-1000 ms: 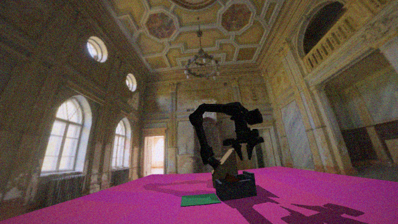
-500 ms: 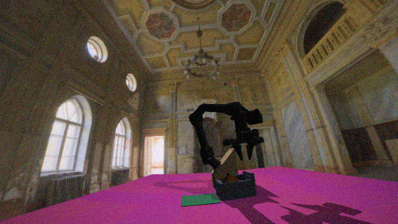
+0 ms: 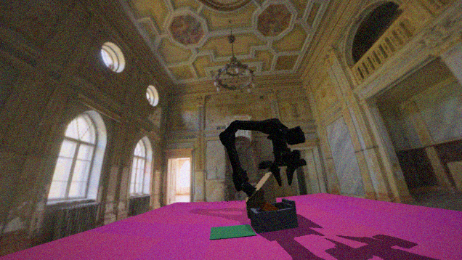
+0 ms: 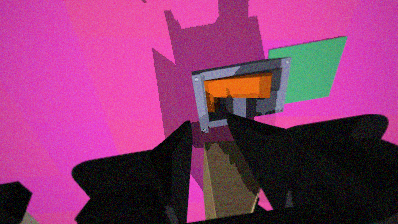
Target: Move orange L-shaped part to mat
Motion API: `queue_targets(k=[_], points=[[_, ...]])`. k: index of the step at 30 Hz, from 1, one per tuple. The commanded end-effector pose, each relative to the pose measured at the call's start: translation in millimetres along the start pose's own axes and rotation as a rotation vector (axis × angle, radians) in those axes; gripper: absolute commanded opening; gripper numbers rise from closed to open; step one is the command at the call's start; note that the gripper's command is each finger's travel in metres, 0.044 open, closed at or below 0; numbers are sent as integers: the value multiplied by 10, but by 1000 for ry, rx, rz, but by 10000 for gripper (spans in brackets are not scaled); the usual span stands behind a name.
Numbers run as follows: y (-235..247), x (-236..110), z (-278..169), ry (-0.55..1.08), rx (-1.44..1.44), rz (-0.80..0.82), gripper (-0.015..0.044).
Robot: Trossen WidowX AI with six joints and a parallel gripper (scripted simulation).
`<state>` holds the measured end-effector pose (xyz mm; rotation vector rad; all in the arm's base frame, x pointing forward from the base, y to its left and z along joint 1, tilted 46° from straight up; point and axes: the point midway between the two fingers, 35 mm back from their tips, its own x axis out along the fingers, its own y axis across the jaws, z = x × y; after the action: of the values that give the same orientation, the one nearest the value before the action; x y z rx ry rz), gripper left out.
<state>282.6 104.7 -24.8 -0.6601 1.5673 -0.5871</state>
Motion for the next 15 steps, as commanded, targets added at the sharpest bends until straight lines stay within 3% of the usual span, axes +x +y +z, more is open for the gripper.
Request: queue_targets(k=[1,9,15], points=[[0,3,-1,0,-1,0,180],[2,30,4,0,0,0,180],[5,599,17,-1,6,5,180]])
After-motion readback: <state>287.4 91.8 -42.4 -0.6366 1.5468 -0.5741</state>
